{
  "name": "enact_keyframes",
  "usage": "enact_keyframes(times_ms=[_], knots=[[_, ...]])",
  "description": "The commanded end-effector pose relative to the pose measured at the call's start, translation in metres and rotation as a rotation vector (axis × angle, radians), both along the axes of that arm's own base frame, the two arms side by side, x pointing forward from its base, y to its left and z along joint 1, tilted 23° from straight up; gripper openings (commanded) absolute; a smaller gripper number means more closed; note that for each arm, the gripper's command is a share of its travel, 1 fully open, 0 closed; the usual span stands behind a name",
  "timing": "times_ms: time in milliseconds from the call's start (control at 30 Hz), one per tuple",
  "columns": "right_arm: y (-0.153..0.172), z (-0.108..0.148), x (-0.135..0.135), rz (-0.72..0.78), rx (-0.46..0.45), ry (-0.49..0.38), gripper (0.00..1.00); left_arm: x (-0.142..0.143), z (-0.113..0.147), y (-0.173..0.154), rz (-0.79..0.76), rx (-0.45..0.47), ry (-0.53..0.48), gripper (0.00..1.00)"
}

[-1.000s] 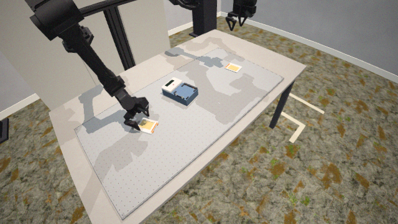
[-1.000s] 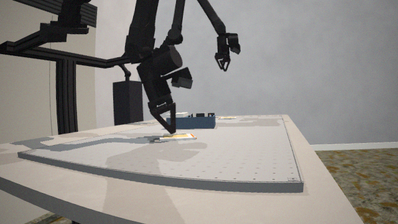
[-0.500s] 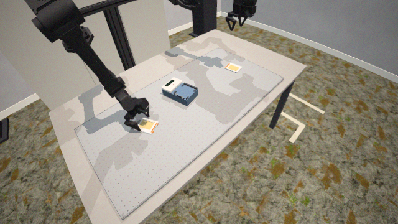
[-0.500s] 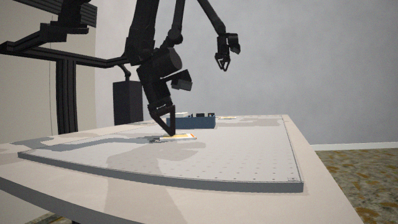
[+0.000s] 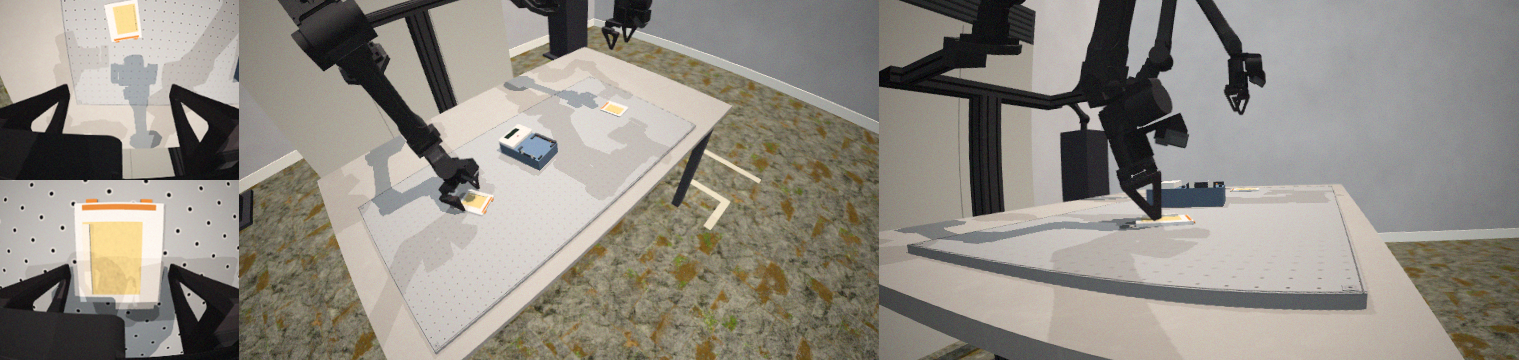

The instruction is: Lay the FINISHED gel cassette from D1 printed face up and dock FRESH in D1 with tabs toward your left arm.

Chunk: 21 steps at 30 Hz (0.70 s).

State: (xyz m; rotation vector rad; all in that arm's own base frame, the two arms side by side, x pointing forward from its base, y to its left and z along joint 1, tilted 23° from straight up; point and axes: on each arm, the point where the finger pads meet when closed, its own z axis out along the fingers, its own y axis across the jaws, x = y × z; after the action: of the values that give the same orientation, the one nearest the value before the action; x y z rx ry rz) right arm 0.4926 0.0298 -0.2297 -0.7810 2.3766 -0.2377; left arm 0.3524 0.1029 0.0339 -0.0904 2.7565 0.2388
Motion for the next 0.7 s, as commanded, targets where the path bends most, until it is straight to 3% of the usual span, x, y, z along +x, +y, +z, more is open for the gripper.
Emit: enact_keyframes(times_ms=[0, 667], knots=[[-0.0035, -0.0006, 0.0039, 0.002, -0.002, -0.018, 0.98, 0.0032, 0.004, -0.0043, -0.018, 0.006, 0.0, 1.0], [-0.0048, -0.007, 0.0056, 0.002, -0.002, -0.017, 0.98, 0.0032, 0.004, -0.0043, -0.018, 0.006, 0.0, 1.0]])
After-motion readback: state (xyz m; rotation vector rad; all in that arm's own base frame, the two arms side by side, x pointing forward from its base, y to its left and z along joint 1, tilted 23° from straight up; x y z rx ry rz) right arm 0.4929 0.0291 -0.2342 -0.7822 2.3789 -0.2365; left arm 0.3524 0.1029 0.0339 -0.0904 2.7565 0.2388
